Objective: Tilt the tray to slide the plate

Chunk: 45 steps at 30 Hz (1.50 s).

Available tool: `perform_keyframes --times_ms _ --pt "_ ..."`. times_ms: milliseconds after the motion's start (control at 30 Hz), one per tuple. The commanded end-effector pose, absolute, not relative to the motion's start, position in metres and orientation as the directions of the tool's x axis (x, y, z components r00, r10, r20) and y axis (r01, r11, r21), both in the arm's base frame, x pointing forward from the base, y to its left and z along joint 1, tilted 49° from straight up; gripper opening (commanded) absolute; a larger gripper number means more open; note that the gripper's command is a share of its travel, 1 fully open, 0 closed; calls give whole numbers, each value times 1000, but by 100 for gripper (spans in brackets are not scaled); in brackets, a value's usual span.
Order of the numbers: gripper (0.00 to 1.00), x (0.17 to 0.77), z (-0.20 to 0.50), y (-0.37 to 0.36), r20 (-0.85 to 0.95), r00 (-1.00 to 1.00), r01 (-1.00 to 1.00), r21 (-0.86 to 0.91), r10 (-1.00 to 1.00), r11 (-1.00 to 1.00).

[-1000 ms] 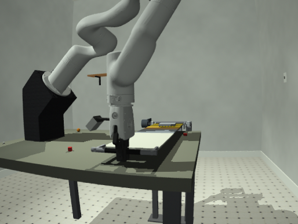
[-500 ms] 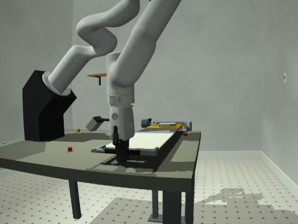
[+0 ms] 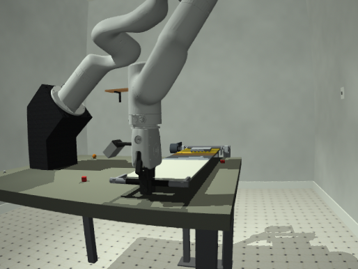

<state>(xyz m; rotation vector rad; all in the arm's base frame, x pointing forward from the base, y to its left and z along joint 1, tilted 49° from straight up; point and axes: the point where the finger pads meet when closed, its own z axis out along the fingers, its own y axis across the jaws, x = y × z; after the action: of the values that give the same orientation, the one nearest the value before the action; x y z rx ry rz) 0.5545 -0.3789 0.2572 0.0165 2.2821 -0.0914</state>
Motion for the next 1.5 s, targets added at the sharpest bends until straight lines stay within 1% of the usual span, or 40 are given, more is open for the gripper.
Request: perform_keyframes --times_ms 0,167,200,1133,1467 --pt "0 554 258 -379 -757 -654 43 -62 -19 997" --pt "0 554 258 -379 -757 -654 43 -62 -19 997" --pt "40 554 258 -379 -757 -654 43 -62 -19 997" --pt "40 554 258 -379 -757 -654 43 -62 -19 997" --pt "40 544 267 -378 -757 -654 43 -62 -19 997"
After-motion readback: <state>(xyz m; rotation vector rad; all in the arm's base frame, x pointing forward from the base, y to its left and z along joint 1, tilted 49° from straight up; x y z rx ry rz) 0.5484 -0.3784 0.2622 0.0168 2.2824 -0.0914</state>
